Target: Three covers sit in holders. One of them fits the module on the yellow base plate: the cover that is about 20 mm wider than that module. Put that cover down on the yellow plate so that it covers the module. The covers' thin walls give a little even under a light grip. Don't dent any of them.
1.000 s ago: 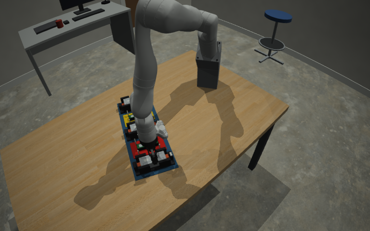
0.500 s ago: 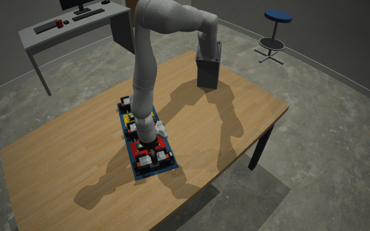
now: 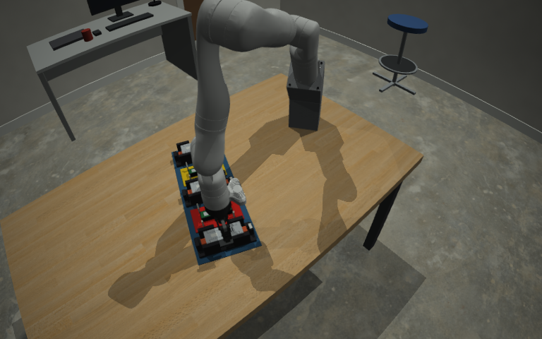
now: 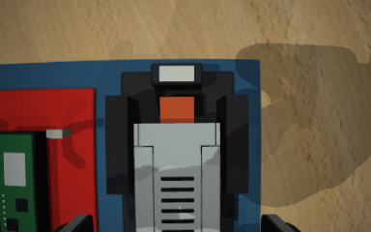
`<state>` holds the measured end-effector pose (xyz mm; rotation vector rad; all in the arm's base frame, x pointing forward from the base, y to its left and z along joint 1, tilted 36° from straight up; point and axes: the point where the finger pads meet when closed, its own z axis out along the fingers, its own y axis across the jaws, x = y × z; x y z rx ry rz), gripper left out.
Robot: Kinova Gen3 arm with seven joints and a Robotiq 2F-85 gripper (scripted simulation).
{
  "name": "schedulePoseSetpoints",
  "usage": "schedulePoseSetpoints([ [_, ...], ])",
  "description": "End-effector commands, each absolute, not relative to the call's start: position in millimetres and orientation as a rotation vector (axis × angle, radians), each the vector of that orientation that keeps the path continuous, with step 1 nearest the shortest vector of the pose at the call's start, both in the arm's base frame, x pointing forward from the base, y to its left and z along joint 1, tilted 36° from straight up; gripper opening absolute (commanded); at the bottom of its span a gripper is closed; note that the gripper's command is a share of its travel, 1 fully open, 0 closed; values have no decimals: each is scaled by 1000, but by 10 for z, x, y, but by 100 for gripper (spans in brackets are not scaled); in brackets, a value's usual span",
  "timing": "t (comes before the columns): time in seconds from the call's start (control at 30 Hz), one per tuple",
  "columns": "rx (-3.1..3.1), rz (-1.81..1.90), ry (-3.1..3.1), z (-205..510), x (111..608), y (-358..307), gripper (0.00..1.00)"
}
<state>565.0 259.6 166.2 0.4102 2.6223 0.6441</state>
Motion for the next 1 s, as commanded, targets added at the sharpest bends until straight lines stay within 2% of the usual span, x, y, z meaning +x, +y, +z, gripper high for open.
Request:
schedulePoseSetpoints([
  [0.0, 403, 642, 2614, 1646, 5703, 2601, 100],
  [0.97, 410, 644, 2617, 1602, 5712, 2621, 100],
])
